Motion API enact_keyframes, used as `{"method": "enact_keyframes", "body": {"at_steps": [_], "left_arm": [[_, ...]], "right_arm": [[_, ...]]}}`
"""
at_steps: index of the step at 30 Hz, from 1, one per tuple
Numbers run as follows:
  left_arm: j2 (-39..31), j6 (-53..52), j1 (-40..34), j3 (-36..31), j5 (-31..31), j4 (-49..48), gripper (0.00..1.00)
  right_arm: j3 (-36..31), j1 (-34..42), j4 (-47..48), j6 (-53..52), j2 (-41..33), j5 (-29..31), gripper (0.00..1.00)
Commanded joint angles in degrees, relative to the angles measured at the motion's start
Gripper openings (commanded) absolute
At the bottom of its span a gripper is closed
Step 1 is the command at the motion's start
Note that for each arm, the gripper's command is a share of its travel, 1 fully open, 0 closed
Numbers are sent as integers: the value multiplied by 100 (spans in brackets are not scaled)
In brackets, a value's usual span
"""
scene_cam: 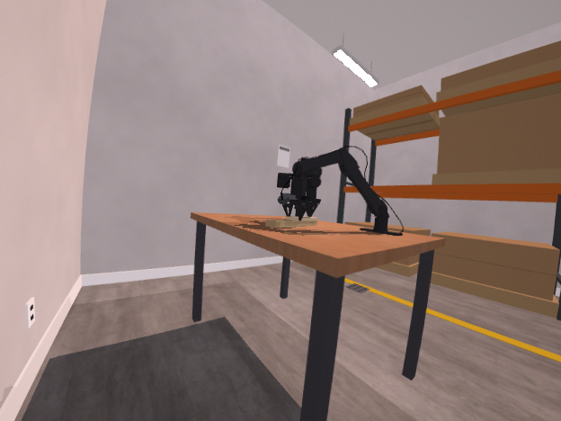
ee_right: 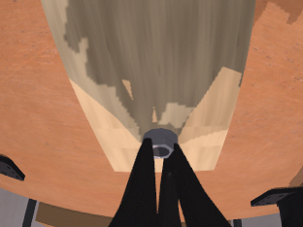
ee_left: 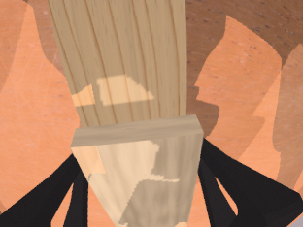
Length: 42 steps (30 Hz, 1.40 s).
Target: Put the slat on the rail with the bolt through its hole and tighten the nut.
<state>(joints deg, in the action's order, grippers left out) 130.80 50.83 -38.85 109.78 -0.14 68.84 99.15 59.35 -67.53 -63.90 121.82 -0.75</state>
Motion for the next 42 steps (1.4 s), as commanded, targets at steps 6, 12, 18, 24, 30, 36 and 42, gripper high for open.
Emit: {"method": "enact_keyframes", "body": {"at_steps": [6,12,18,24,30,36,42], "left_arm": [[-50,16,0,25,13,8,72],[-50,16,0,25,13,8,72],[-50,16,0,25,13,8,72],[-50,16,0,25,13,8,72],[-50,16,0,25,13,8,72],[-50,16,0,25,13,8,72],[-50,16,0,25,13,8,72]], "right_arm": [[-33,-53,38,-2085,-79,48,11],[-39,-57,44,-3439,-82,39,11],[-44,-52,49,-4356,-85,51,11],[-48,-42,53,-4567,-87,72,11],[-48,-41,53,-4576,-87,76,11],[-48,-40,53,-4577,-87,76,11],[-48,-40,53,-4577,-87,76,11]]}}
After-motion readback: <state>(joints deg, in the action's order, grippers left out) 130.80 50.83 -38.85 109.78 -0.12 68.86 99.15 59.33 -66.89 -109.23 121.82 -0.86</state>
